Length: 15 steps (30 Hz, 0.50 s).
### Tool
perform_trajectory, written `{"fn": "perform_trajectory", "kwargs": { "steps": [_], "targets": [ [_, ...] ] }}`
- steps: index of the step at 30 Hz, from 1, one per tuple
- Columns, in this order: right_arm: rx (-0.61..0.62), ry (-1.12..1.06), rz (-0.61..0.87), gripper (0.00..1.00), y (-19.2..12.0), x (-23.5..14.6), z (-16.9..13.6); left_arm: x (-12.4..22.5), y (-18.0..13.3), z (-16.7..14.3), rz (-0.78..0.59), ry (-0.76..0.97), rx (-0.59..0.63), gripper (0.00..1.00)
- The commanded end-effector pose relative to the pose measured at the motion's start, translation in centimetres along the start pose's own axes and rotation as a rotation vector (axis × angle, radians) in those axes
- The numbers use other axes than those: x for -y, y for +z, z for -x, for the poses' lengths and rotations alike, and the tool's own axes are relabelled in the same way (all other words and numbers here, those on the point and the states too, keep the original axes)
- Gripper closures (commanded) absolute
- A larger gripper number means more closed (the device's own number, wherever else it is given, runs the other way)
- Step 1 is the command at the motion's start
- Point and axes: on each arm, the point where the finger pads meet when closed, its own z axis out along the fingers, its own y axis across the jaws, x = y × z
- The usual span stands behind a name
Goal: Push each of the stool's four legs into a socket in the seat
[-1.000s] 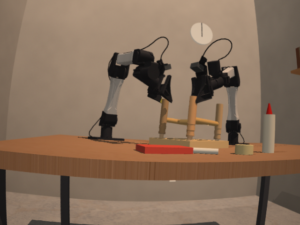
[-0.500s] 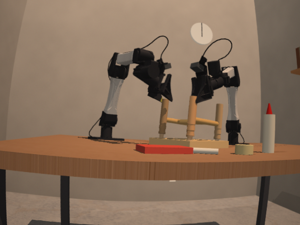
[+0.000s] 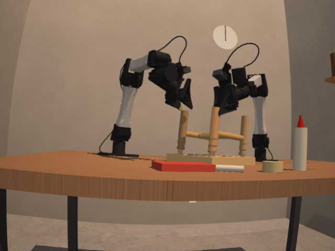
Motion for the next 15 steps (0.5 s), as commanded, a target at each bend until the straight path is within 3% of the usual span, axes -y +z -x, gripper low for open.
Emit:
{"fn": "perform_trajectory", "kwargs": {
  "steps": [1, 2, 6, 15],
  "targets": [
    [0.000, 0.017, -0.015, 0.26, -0.5, -0.7, 2.6, -1.2, -0.4, 3.2, 0.021, 0.017, 0.081, 0.70],
    [0.002, -0.017, -0.022, 0.26, -0.7, -0.4, 2.5, -1.2, -0.4, 3.2, 0.021, 0.017, 0.081, 0.26],
    [-0.004, 0.050, 0.002, 0.26, -0.1, -0.1, 0.5, -0.4, -0.2, 3.3, 0.008, 0.022, 0.081, 0.26],
    [-0.002, 0.023, -0.009, 0.26, -0.4, -0.5, 1.4, -0.5, -0.2, 3.3, 0.010, 0.022, 0.081, 0.26]
  ]
}}
